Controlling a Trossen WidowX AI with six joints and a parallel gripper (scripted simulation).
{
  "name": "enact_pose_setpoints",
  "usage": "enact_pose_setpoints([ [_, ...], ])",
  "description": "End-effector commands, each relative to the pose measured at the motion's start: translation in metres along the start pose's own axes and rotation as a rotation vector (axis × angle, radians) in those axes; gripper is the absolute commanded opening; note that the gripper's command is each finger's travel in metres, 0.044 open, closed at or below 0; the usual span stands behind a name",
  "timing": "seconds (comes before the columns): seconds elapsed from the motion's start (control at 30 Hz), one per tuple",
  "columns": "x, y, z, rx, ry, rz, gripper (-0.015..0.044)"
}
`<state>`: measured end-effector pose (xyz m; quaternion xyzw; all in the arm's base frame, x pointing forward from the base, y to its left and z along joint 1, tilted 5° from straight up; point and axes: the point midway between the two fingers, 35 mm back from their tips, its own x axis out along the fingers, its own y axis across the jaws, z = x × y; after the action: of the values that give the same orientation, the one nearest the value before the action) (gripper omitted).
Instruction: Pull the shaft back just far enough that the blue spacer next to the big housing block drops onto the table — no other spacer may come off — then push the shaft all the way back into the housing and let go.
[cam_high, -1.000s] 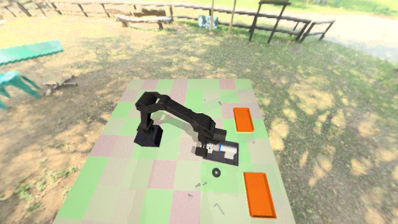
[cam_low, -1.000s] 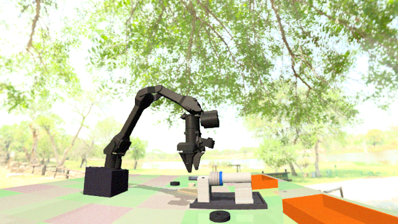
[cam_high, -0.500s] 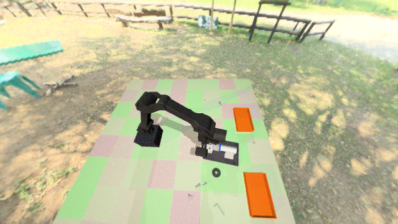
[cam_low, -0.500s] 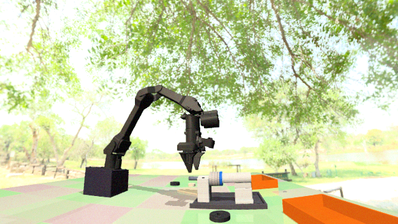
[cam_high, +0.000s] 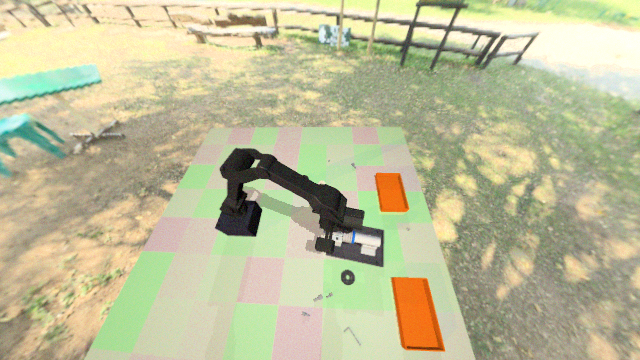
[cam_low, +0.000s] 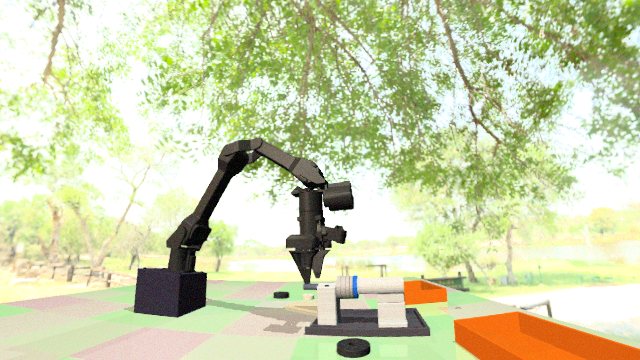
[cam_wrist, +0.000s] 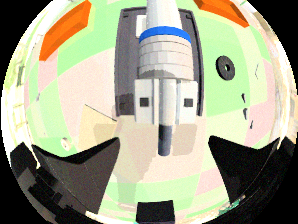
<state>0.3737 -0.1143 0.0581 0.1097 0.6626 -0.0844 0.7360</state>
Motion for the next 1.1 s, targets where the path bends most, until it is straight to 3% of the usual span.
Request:
enact_pose_setpoints([
  [0.0,0.009,0.001,-0.002,-0.001,0.009,0.004,0.044],
  [1.07,0.029,0.001,-0.003,-0.001,0.009,0.004,0.044],
])
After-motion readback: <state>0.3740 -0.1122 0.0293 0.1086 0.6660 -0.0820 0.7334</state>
